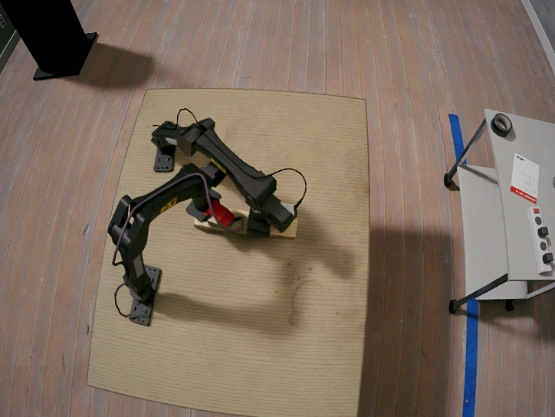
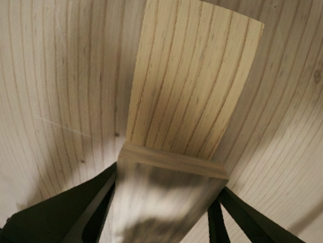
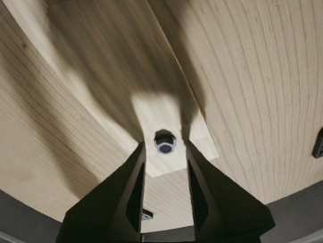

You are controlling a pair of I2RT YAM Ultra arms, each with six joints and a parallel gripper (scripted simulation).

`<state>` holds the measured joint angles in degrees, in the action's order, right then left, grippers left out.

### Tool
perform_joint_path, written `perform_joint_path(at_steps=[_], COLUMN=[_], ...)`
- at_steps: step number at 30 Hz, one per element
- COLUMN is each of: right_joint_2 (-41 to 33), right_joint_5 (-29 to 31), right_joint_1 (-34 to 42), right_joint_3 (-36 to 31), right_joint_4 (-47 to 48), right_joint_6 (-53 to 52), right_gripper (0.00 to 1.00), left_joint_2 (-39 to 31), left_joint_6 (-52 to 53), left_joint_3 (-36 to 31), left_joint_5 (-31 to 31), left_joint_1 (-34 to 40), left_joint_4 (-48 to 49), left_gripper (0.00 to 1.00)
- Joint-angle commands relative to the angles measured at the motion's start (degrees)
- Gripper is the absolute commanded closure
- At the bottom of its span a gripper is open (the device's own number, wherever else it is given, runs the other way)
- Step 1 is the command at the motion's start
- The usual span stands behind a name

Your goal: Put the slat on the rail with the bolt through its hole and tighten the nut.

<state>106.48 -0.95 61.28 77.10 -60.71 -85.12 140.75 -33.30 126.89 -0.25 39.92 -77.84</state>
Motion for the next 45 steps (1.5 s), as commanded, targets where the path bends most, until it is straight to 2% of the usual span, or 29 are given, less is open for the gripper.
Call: perform_joint_path(at_steps=[1,30,32,45], right_joint_2=[-0.4,-0.4,-0.4,-0.4], right_joint_5=[0.0,0.0,0.0,0.0], right_joint_1=[0.0,0.0,0.0,0.0], right_joint_3=[0.2,0.2,0.2,0.2], right_joint_4=[0.1,0.1,0.0,0.0], right_joint_6=[0.0,0.0,0.0,0.0], right_gripper=[0.66,0.66,0.89,0.89], left_joint_2=[-0.6,-0.6,-0.6,-0.6], left_joint_6=[-0.3,-0.3,-0.3,-0.3], left_joint_3=[0.2,0.2,0.2,0.2], left_joint_5=[0.0,0.0,0.0,0.0], left_joint_1=[0.0,0.0,0.0,0.0], left_joint_4=[0.0,0.0,0.0,0.0], left_gripper=[0.28,0.28,0.28,0.28])
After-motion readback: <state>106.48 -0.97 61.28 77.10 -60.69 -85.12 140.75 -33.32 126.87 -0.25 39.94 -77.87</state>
